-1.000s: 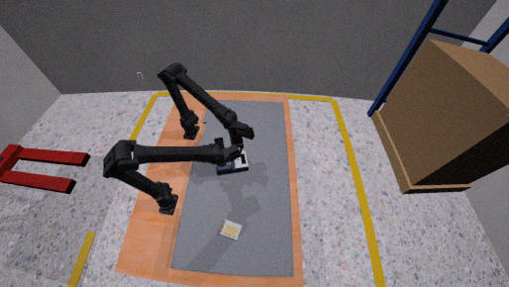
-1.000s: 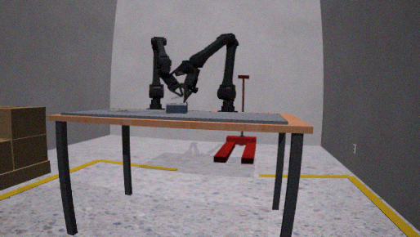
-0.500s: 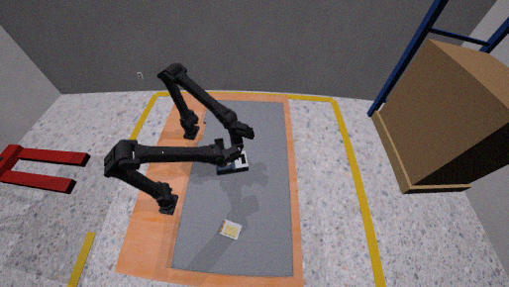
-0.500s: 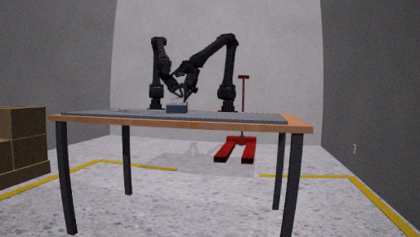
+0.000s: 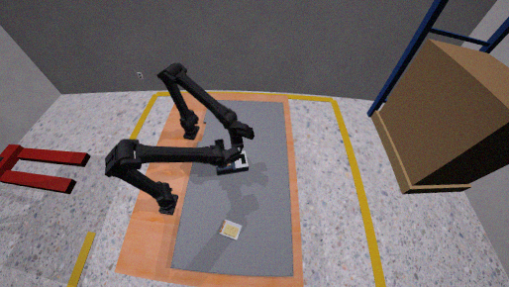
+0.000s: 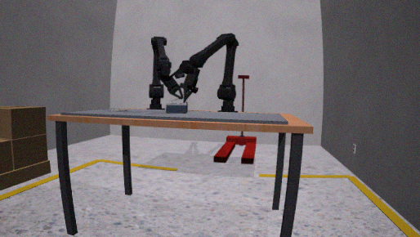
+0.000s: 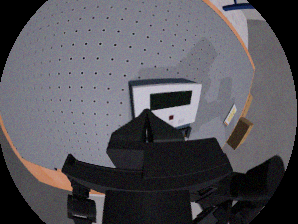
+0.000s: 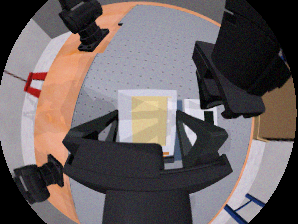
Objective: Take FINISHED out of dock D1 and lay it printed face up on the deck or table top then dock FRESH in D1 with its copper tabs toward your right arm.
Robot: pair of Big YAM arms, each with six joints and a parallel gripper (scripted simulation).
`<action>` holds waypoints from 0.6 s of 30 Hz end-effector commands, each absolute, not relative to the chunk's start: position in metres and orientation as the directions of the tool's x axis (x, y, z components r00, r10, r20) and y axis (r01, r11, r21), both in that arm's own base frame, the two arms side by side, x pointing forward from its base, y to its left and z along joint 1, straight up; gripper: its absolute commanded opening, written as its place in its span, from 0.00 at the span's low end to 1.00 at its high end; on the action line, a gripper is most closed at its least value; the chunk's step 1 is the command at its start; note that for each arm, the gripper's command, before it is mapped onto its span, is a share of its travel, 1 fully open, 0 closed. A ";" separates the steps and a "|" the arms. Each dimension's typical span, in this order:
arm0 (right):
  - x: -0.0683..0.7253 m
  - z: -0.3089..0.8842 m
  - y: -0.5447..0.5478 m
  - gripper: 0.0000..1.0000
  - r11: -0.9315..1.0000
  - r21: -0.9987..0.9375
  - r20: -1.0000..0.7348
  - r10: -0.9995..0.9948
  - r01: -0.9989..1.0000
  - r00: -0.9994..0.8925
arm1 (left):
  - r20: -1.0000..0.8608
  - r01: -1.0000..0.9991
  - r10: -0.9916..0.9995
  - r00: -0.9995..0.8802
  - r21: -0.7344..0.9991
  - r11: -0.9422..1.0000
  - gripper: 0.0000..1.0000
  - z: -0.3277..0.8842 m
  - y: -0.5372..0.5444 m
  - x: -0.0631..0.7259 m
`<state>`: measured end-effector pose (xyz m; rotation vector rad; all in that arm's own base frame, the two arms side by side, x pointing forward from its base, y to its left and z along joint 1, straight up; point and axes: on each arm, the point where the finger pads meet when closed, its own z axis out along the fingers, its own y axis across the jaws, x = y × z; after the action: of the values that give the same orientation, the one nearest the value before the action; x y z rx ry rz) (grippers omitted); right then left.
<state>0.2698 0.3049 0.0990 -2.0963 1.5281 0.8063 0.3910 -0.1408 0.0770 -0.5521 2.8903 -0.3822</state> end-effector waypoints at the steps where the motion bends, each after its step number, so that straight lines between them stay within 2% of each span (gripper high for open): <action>1: 0.275 0.096 0.304 0.00 -0.306 -0.010 -0.672 -0.703 -0.952 0.233 | -0.013 -0.370 -0.378 -0.926 -0.181 0.911 0.00 0.017 -0.126 0.360; 18: 0.275 0.088 0.304 0.00 -0.304 -0.008 -0.672 -0.704 -0.953 0.231 | -0.013 -0.370 -0.378 -0.926 -0.181 0.911 0.00 0.017 -0.126 0.360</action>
<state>0.2704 0.3053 0.0919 -2.0956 1.5263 0.8049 0.3910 -0.1408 0.0770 -0.5521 2.8903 -0.3822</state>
